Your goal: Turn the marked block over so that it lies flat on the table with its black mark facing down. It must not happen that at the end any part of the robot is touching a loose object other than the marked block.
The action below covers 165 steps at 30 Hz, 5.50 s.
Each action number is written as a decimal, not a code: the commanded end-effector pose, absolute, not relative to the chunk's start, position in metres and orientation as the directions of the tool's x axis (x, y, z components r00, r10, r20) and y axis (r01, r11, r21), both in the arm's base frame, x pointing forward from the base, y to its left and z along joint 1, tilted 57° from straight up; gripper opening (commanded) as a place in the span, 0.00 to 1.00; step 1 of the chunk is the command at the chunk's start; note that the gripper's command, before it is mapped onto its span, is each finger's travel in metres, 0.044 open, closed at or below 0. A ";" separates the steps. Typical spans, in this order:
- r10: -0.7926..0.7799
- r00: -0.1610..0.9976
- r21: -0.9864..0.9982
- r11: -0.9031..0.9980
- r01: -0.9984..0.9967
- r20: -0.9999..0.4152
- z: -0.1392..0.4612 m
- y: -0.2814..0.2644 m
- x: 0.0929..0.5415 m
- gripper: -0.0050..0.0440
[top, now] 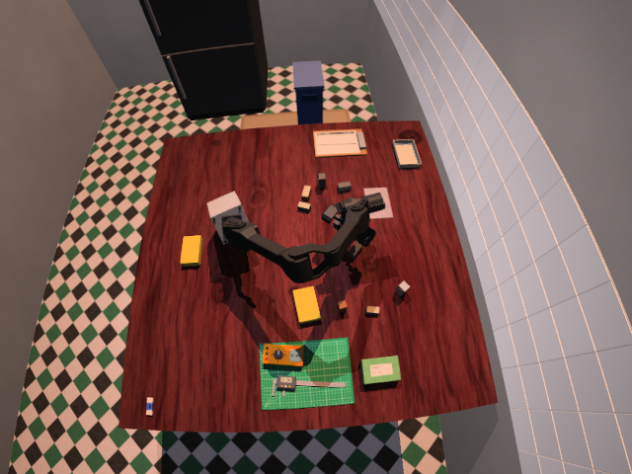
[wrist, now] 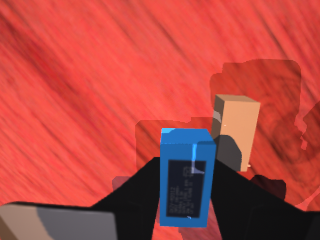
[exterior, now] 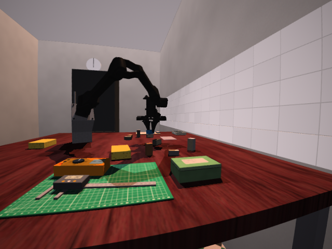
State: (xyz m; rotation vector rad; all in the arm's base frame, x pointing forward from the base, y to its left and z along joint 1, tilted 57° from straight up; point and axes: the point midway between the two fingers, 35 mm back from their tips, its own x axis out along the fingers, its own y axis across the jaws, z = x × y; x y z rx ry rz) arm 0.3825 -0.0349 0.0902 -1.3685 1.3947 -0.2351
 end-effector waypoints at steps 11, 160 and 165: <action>-0.790 0.294 -0.771 0.320 -0.551 -0.538 0.112 -0.013 0.379 0.00; 0.244 0.830 -0.769 0.313 -0.557 -0.502 0.088 -0.099 0.322 0.00; 0.244 0.830 -0.769 0.313 -0.557 -0.502 0.088 -0.099 0.322 0.00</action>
